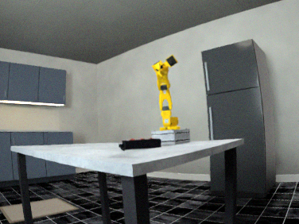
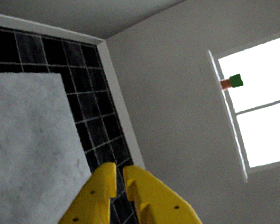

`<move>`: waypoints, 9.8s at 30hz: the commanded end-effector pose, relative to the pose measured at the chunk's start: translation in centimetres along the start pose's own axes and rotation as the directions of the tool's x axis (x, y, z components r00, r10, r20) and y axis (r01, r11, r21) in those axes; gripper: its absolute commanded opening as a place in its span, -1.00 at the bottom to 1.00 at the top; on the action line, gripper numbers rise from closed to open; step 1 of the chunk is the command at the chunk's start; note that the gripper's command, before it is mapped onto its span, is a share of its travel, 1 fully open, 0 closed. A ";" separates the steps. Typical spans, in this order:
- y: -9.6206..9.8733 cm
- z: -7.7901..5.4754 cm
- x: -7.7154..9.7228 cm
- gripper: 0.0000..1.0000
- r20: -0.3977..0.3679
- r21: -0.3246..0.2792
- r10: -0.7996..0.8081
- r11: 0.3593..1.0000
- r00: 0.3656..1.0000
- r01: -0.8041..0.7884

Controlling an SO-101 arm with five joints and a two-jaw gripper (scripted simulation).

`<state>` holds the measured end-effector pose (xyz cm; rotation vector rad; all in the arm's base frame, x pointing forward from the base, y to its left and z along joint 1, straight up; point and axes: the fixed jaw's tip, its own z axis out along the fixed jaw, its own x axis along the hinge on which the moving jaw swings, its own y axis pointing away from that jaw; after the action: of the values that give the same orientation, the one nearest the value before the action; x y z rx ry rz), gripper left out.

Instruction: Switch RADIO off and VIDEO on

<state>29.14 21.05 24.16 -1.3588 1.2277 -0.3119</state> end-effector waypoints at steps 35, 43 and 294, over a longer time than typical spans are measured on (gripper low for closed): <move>2.4 -3.9 13.1 -1.00 0.052 -0.505 -0.869 0.402 0.492 0.764; 3.3 -5.8 16.0 -1.00 0.257 -0.570 -0.920 0.103 0.296 0.815; 15.9 -9.5 24.5 -1.00 0.895 0.433 0.092 -0.416 -0.437 0.800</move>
<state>23.86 0.47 1.82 -2.6699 -1.4898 0.2311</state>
